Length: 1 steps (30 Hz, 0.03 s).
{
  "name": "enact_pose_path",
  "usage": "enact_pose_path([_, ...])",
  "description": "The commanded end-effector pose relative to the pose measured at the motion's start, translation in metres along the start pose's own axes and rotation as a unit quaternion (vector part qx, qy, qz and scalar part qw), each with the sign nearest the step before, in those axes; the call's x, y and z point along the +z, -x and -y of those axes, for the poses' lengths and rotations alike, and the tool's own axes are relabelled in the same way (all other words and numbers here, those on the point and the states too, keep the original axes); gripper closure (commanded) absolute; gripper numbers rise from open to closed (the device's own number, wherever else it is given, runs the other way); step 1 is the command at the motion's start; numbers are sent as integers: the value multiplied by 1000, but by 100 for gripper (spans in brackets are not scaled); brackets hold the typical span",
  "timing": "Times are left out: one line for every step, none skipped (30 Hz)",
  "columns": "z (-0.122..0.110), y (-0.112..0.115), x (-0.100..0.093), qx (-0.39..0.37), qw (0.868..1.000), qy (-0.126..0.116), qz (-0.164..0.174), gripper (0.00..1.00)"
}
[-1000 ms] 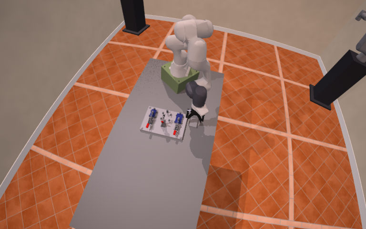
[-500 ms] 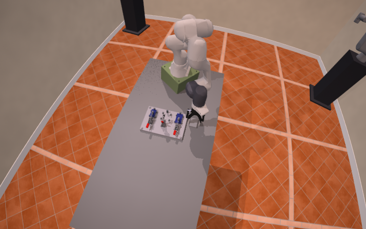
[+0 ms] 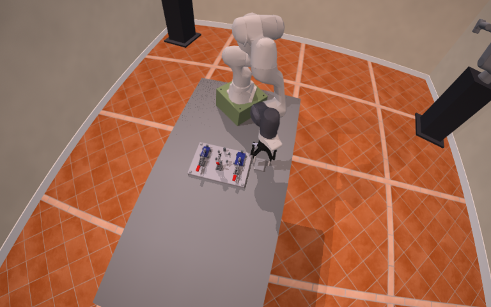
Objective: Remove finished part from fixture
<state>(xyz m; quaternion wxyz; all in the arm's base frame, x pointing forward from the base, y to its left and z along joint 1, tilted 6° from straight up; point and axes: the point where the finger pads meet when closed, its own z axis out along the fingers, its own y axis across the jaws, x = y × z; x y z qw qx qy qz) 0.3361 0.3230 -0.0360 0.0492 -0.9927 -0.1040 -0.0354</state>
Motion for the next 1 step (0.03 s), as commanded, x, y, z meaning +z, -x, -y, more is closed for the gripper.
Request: enact_pose_path([-5,6,-11,-5,1000,5,11,46])
